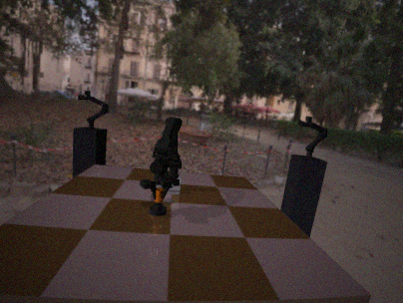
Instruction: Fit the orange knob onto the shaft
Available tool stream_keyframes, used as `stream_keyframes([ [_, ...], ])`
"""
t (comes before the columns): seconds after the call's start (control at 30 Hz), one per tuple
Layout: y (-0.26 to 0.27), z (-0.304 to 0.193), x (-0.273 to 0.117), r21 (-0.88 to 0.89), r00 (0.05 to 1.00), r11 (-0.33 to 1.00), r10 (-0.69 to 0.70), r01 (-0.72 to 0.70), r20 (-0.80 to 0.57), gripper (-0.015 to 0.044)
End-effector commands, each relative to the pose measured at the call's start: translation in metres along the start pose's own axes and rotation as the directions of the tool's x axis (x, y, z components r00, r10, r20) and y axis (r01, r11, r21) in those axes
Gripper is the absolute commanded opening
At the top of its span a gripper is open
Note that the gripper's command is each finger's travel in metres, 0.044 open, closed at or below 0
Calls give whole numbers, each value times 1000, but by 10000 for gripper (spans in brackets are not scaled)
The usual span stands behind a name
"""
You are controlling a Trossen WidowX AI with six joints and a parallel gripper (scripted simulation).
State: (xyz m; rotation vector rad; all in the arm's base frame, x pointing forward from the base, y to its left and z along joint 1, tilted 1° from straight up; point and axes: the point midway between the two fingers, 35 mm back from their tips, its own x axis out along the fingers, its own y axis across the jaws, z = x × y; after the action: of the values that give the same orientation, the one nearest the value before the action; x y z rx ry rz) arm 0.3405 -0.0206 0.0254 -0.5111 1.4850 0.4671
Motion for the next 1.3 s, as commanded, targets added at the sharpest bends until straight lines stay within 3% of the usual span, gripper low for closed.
stream_keyframes([
  [0.0,-1,0,0,-6,1000,1000,-3,3,1,0],
  [0.53,-1,1,-4,-6,1000,1000,-3,3,1,0],
  [0.8,-1,1,-3,-214,1000,977,-3,3,1,0],
  [1.27,-1,0,1,-214,1000,977,-3,3,1,0],
])
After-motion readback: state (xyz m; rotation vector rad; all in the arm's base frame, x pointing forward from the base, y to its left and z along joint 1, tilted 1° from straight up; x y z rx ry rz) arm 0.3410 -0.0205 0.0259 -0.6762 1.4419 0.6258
